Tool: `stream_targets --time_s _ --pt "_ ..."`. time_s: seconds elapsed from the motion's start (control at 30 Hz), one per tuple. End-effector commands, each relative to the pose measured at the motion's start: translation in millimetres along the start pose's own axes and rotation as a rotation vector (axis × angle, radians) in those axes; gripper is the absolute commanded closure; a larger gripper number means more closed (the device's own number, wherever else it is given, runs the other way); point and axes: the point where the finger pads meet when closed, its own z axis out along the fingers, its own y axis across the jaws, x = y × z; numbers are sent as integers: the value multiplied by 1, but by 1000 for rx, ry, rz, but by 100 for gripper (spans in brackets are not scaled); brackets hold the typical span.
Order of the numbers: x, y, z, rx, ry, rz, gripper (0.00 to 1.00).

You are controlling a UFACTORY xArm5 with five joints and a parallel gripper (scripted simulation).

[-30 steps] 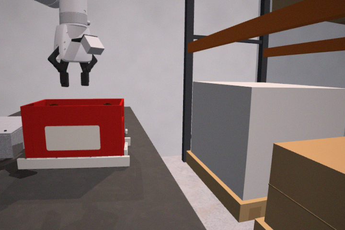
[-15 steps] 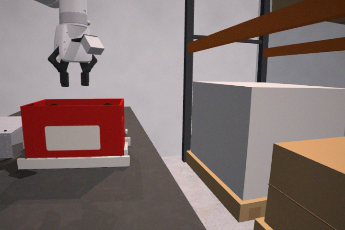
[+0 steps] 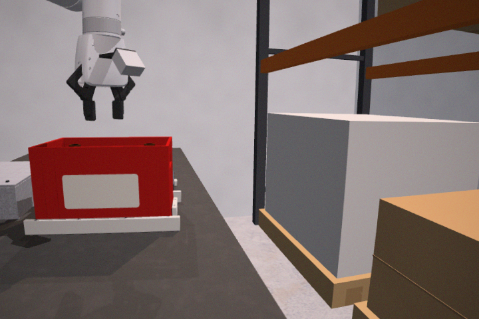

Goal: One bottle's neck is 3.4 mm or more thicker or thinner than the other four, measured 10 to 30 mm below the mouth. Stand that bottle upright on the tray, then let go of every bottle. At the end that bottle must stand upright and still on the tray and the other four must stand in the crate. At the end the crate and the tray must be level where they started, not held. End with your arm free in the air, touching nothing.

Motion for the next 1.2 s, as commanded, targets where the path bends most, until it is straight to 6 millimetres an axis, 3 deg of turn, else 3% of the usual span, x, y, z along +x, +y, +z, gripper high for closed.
stream_targets --time_s 0.0,1.17 --pt "1 -1 -1 2 3 0 35" --pt "1 0 33 2 3 0 35"
